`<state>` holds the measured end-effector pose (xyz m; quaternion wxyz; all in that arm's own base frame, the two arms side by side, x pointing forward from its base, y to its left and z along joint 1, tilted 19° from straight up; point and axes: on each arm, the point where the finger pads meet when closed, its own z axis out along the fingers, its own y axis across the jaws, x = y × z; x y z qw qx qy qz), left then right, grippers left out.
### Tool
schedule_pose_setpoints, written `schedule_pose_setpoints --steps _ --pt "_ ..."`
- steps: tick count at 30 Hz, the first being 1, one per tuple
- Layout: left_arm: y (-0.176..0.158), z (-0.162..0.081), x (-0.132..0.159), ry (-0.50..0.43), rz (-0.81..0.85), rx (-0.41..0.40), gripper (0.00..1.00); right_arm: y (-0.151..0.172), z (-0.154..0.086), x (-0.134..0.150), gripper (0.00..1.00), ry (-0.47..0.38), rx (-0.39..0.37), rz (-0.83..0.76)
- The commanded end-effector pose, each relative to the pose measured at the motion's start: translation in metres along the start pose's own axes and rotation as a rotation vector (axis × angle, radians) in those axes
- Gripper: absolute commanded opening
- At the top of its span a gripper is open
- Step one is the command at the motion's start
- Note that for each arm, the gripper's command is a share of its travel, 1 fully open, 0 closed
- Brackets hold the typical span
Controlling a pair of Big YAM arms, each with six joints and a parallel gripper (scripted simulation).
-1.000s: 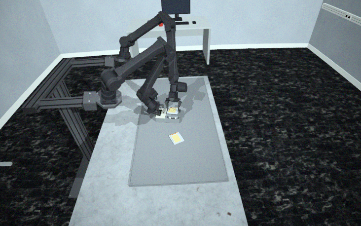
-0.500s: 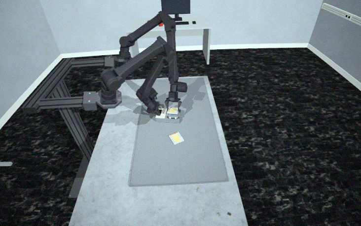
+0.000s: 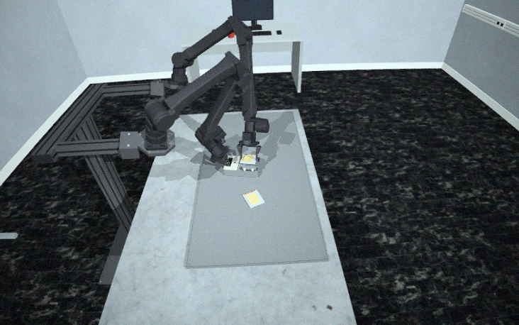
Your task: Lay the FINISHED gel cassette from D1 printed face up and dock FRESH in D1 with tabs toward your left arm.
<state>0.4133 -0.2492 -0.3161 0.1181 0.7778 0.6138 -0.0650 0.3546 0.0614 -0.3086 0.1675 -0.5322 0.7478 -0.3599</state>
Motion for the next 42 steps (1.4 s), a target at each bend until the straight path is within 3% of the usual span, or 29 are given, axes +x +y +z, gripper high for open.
schedule_pose_setpoints --steps 1,42 --pt "0.0069 -0.0021 -0.0038 -0.007 0.013 -0.021 0.00 0.0002 -0.0075 0.0025 0.00 0.000 -0.004 -0.001" --pt "0.0069 -0.0021 -0.0038 -0.007 0.013 -0.021 0.00 0.0009 -0.0155 0.0033 0.00 0.002 -0.006 -0.003"
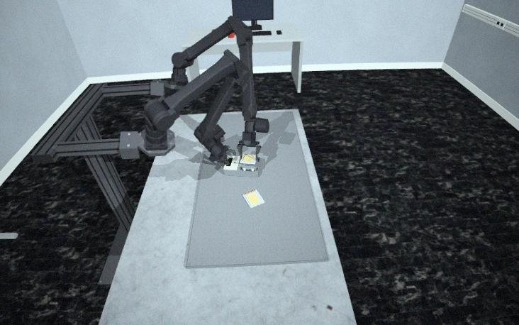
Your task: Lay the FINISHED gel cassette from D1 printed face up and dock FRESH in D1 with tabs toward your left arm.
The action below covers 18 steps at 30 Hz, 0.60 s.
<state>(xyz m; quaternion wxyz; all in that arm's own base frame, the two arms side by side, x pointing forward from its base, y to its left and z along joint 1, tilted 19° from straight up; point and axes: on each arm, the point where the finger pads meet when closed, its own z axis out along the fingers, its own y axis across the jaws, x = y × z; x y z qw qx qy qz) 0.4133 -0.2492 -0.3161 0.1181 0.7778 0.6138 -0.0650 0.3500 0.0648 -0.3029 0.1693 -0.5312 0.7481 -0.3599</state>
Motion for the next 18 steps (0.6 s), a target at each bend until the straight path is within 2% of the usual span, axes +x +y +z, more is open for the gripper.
schedule_pose_setpoints --steps 1,18 --pt "0.0069 -0.0021 -0.0038 -0.007 0.013 -0.021 0.00 0.0013 -0.0075 0.0039 0.00 0.004 -0.009 -0.006" --pt "0.0069 -0.0021 -0.0038 -0.007 0.013 -0.021 0.00 0.0019 -0.0115 0.0041 0.00 0.005 -0.010 -0.008"
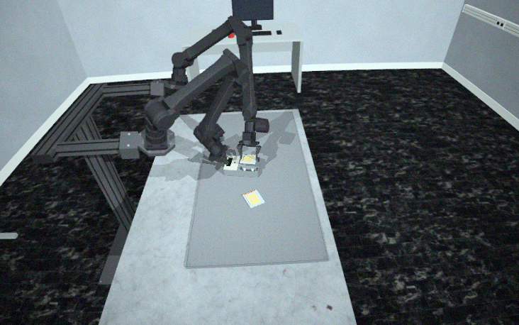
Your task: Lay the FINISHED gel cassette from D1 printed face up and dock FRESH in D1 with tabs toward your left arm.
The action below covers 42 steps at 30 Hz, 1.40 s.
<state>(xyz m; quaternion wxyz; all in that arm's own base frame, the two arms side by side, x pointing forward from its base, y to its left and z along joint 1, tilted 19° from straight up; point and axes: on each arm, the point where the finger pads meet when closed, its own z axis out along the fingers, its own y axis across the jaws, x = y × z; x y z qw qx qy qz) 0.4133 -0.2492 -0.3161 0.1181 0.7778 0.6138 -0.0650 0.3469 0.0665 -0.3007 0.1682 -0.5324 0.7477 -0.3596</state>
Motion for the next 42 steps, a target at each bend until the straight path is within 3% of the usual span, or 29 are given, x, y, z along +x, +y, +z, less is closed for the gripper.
schedule_pose_setpoints --steps 1,42 --pt "0.007 -0.002 -0.004 -0.007 0.013 -0.021 0.00 0.001 -0.007 0.004 0.00 0.004 -0.008 -0.005" --pt "0.007 -0.002 -0.004 -0.007 0.013 -0.021 0.00 0.001 -0.043 0.005 0.00 0.007 -0.007 0.000"
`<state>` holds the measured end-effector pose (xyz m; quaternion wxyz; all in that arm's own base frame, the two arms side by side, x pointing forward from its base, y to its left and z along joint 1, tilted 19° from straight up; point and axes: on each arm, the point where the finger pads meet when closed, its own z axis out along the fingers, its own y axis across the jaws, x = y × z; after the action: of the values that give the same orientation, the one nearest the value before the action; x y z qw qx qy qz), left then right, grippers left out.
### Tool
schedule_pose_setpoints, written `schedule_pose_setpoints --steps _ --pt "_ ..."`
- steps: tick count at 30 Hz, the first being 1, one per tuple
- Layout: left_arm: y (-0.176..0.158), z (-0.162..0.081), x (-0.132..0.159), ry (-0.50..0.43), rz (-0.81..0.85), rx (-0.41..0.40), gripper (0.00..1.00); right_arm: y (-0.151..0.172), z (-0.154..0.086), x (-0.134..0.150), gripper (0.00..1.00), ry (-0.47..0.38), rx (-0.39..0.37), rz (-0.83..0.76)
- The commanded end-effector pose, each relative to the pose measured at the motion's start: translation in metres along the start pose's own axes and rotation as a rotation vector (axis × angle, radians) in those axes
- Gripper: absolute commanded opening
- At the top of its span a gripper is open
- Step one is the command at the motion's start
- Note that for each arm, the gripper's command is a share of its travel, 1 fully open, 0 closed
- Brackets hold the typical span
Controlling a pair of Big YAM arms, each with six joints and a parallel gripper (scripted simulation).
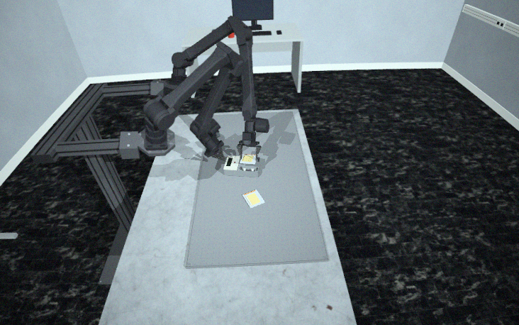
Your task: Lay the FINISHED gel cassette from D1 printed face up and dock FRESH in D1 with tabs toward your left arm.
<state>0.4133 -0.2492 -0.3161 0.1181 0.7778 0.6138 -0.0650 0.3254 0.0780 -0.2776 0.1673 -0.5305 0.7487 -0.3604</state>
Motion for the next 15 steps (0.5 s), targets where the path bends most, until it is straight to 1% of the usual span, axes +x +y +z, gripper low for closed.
schedule_pose_setpoints --steps 1,8,15 --pt "0.007 -0.002 -0.004 -0.007 0.013 -0.021 0.00 0.001 -0.009 0.005 0.00 0.003 -0.008 -0.003" --pt "0.007 -0.002 -0.004 -0.007 0.013 -0.021 0.00 0.001 -0.022 0.005 0.00 0.003 -0.008 -0.003" --pt "0.007 -0.002 -0.004 -0.007 0.013 -0.021 0.00 0.001 -0.022 0.005 0.00 0.003 -0.008 -0.003"
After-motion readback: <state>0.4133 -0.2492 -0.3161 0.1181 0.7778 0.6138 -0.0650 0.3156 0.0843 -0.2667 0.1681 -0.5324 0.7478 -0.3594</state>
